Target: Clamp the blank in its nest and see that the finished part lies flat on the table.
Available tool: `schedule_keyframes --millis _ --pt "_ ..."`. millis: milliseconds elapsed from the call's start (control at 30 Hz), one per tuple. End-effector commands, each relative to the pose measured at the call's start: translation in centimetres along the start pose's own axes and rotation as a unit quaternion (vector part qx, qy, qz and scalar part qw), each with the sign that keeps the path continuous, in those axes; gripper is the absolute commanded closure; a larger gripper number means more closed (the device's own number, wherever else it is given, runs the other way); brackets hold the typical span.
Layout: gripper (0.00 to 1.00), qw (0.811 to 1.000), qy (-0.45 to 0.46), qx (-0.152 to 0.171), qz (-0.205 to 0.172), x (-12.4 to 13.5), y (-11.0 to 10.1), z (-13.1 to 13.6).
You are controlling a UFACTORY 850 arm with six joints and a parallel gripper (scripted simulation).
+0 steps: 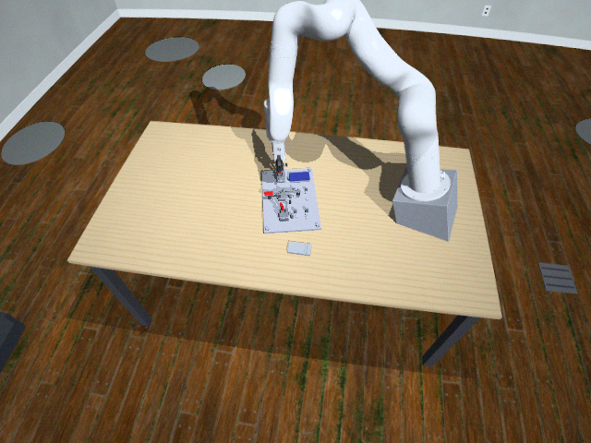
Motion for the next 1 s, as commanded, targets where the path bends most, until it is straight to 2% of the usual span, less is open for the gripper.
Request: schedule_keyframes --millis 0,467,767,967 --pt "0.53 1.0 0.0 0.0 0.001 -0.1 0.5 0.0" --pt "0.53 1.0 0.0 0.0 0.001 -0.1 0.7 0.0" --pt "0.53 1.0 0.0 0.001 0.001 -0.2 3.1 0.1" --pt "0.53 1.0 0.0 0.0 0.001 -0.2 3.4 0.1"
Point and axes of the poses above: the point where the finger pads meet when closed, its own y axis out along the fingers, its own z axis across the jaws, x = y × z, the point moved 10 cm from there along -y, back along the fingers, and after that the axes turned 11 degrees about -y, right-handed, at the moved point
